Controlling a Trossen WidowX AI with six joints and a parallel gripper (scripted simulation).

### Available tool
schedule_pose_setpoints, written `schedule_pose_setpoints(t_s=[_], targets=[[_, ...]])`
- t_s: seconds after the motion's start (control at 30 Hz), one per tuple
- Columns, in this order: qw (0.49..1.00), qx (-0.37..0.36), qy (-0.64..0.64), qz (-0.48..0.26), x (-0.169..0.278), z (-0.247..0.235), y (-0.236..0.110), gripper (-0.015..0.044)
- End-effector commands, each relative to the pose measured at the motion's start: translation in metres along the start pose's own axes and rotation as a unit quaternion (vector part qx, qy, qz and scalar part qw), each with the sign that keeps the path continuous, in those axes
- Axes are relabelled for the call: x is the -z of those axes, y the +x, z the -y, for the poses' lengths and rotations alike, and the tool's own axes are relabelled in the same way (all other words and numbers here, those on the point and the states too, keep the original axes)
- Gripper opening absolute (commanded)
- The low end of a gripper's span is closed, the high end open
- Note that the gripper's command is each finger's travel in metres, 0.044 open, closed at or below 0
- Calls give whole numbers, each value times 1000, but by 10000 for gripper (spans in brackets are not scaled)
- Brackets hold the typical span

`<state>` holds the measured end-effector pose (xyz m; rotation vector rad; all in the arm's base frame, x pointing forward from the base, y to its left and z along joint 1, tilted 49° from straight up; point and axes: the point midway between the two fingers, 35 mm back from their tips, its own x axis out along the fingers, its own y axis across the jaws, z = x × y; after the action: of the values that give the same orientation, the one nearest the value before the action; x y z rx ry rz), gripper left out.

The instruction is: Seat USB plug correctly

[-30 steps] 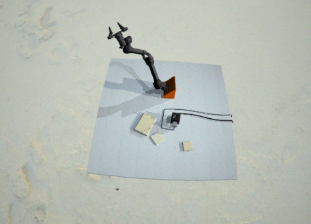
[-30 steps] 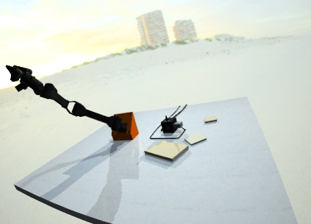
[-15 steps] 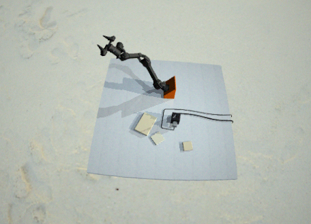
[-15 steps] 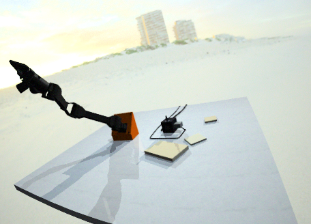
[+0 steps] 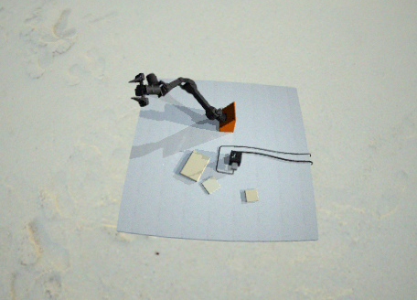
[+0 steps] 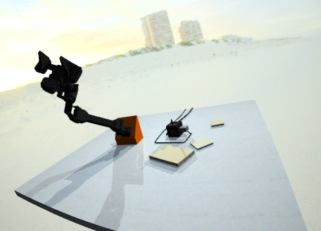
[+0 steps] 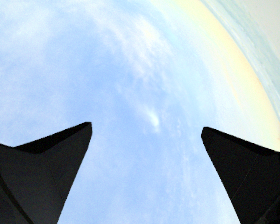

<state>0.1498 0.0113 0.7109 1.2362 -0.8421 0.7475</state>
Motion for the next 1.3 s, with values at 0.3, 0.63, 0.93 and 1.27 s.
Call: schedule_pose_setpoints(t_s=[0.3,0.63,0.93,1.27], targets=[[951,280,119,-50,83,202,-14,440],[853,492,169,-43,150,329,-80,440],[737,659,142,-47,211,412,-184,440],[559,828,43,0,248,463,-334,440]])
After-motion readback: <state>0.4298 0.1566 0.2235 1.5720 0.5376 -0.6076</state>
